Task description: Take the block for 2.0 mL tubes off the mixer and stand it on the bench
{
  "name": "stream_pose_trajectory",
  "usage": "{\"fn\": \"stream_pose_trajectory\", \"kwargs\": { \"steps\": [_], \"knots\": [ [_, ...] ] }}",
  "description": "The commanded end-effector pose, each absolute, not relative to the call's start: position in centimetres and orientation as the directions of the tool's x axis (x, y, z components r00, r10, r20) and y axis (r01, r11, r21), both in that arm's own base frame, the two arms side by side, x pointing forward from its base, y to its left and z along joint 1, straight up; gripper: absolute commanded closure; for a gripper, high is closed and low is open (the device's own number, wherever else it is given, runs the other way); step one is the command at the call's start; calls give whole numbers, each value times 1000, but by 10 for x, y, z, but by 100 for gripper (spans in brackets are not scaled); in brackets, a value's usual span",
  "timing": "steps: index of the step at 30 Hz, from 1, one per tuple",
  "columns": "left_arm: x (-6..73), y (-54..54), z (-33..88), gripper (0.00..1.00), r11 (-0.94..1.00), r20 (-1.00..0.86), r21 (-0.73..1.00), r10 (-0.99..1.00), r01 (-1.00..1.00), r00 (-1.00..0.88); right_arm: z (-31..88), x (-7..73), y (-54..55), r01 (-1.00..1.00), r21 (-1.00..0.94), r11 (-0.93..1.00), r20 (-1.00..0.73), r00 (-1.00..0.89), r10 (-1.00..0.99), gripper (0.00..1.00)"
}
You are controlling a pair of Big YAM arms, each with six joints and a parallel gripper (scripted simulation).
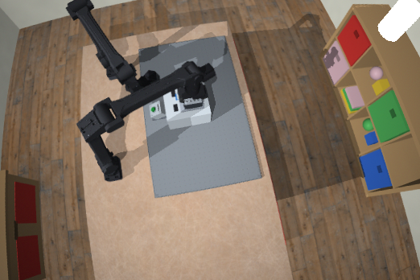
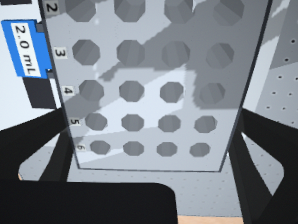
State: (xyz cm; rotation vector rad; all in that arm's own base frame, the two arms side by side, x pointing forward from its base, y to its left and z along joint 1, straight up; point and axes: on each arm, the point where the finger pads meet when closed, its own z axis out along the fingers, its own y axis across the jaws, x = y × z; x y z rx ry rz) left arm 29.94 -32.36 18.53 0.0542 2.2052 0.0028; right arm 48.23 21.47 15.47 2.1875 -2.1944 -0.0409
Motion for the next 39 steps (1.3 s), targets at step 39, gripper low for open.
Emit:
{"fn": "stream_pose_trajectory", "kwargs": {
  "steps": [39],
  "knots": [
    [240,-294,212,100,999,-812,-10,15,41,-583,169,486,231,-999,32,-28,-6,28,-1000,100]
  ]
}}
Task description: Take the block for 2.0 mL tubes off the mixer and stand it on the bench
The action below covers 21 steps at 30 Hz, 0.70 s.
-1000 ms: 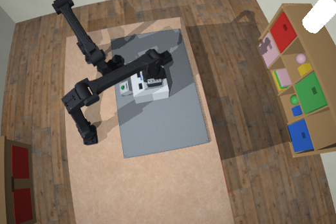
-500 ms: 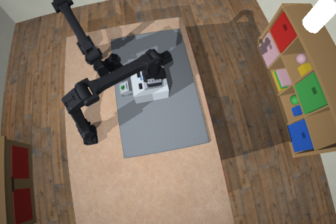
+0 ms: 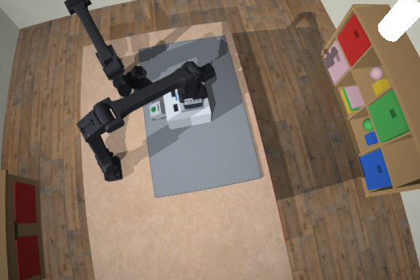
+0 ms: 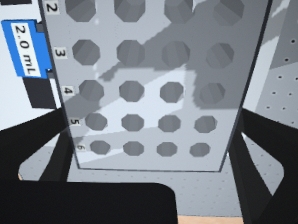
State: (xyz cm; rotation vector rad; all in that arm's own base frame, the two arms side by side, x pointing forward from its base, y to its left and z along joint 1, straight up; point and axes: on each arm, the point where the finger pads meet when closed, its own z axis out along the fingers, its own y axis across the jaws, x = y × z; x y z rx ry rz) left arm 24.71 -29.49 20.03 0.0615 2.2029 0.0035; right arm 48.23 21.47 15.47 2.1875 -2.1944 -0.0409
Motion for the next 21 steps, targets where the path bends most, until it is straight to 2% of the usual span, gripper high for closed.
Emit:
{"fn": "stream_pose_trajectory", "kwargs": {
  "steps": [1,21],
  "knots": [
    [238,-293,212,100,999,-811,-8,17,40,-584,169,486,231,-999,32,-28,-6,28,-1000,100],
    [214,-278,212,100,999,-808,6,26,36,-589,170,486,231,-999,30,-28,-7,27,-1000,100]
  ]
}}
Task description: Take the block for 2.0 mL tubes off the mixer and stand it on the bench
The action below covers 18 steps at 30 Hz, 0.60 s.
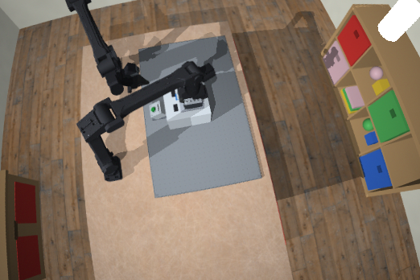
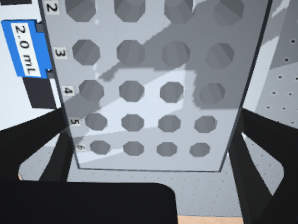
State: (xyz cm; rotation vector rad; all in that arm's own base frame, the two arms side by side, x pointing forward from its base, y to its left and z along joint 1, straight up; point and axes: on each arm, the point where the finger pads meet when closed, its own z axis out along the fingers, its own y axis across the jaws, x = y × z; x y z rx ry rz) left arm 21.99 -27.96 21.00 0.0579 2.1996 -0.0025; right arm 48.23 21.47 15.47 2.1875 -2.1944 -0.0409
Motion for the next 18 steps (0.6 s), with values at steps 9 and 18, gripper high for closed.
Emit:
{"fn": "stream_pose_trajectory", "kwargs": {
  "steps": [9,18],
  "knots": [
    [208,-277,268,100,999,-817,-24,2,37,-577,170,486,231,-999,30,-27,-7,27,-1000,100],
    [216,-258,273,100,999,-764,-18,7,32,-645,170,486,231,-999,29,-27,-8,27,-1000,100]
  ]
}}
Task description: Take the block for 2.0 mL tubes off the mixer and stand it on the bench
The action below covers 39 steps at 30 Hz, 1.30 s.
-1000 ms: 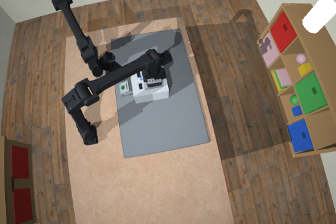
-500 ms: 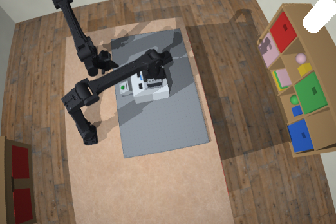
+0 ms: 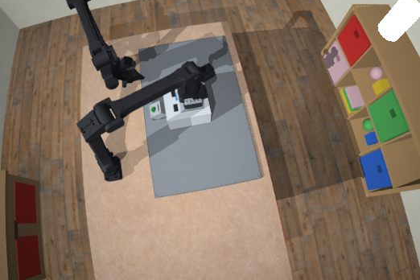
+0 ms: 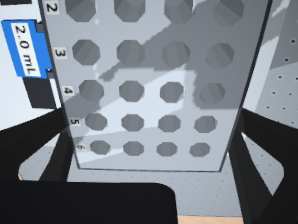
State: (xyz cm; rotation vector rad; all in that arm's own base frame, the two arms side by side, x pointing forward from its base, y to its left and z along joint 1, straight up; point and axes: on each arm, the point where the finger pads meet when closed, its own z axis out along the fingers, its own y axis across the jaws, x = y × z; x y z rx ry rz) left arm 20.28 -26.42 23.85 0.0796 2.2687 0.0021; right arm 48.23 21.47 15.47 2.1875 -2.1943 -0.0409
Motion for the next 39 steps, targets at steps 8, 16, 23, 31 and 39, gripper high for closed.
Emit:
{"fn": "stream_pose_trajectory", "kwargs": {
  "steps": [8,16,23,31,39],
  "knots": [
    [222,-224,283,100,999,-686,-32,9,43,-728,171,486,231,-999,28,-27,-8,27,-1000,100],
    [231,-187,284,100,998,-556,-19,39,59,-830,171,485,231,-999,27,-26,-8,26,-1000,100],
    [235,-162,291,100,997,-490,-35,44,69,-870,171,485,231,-999,27,-26,-9,26,-1000,100],
    [244,-120,287,100,996,-382,-24,68,83,-922,171,485,232,-999,26,-25,-9,25,-1000,100],
    [250,-94,283,100,996,-263,-21,77,86,-962,171,485,232,-999,25,-25,-9,24,-1000,100]
  ]
}}
